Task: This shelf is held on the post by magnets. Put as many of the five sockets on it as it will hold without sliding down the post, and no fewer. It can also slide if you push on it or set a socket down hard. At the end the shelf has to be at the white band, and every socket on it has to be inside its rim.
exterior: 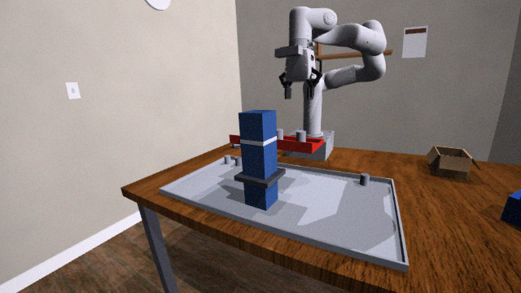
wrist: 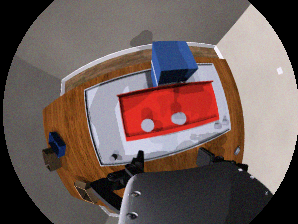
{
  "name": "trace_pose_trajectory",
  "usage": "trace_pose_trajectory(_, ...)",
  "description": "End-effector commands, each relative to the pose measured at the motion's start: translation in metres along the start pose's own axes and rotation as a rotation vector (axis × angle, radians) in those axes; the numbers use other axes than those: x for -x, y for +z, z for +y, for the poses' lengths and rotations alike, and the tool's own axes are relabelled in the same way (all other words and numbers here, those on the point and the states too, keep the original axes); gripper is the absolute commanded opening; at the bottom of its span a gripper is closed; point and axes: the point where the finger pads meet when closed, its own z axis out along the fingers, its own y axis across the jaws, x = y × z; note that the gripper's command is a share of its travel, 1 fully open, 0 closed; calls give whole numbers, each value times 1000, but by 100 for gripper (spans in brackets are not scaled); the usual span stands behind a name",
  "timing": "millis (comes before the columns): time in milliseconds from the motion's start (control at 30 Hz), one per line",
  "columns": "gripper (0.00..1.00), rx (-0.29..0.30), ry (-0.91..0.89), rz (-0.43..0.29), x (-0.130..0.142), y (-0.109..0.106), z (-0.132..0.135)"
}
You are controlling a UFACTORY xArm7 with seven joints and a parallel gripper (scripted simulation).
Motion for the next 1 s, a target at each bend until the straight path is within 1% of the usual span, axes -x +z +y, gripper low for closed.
trace_pose_trajectory(0, 100, -7, -171, 10, 6, -4, 6)
trace_pose_trajectory(33, 100, -7, -254, 11, 9, -5, 9)
trace_pose_trajectory(67, 100, -7, -254, 11, 9, -5, 9)
trace_pose_trajectory(100, 100, -7, -338, 11, 13, -5, 13)
trace_pose_trajectory(133, 100, -7, -338, 11, 13, -5, 13)
trace_pose_trajectory(167, 100, -7, -421, 11, 16, -6, 16)
trace_pose_trajectory(200, 100, -7, -421, 11, 16, -6, 16)
trace_pose_trajectory(233, 100, -7, -505, 10, 19, -6, 20)
trace_pose_trajectory(267, 100, -7, -505, 10, 19, -6, 20)
trace_pose_trajectory(300, 100, -7, -587, 9, 23, -6, 23)
trace_pose_trajectory(333, 100, -7, -587, 9, 23, -6, 23)
trace_pose_trajectory(400, 100, -9, -750, 6, 29, -6, 30)
trace_pose_trajectory(433, 100, -9, -750, 6, 29, -6, 30)
trace_pose_trajectory(467, 100, -10, -828, 4, 32, -5, 33)
trace_pose_trajectory(533, 100, -10, -828, 4, 32, -5, 33)
trace_pose_trajectory(600, 100, -13, -981, 0, 39, -4, 39)
trace_pose_trajectory(633, 100, -13, -981, 0, 39, -4, 39)
trace_pose_trajectory(700, 100, -16, -1123, -5, 45, -2, 45)
trace_pose_trajectory(733, 100, -16, -1123, -5, 45, -2, 45)
trace_pose_trajectory(800, 100, -21, -1254, -10, 50, 0, 50)
trace_pose_trajectory(833, 100, -21, -1254, -10, 50, 0, 50)
trace_pose_trajectory(933, 100, -29, -1425, -16, 57, 4, 57)
trace_pose_trajectory(967, 100, -29, -1425, -16, 57, 4, 57)
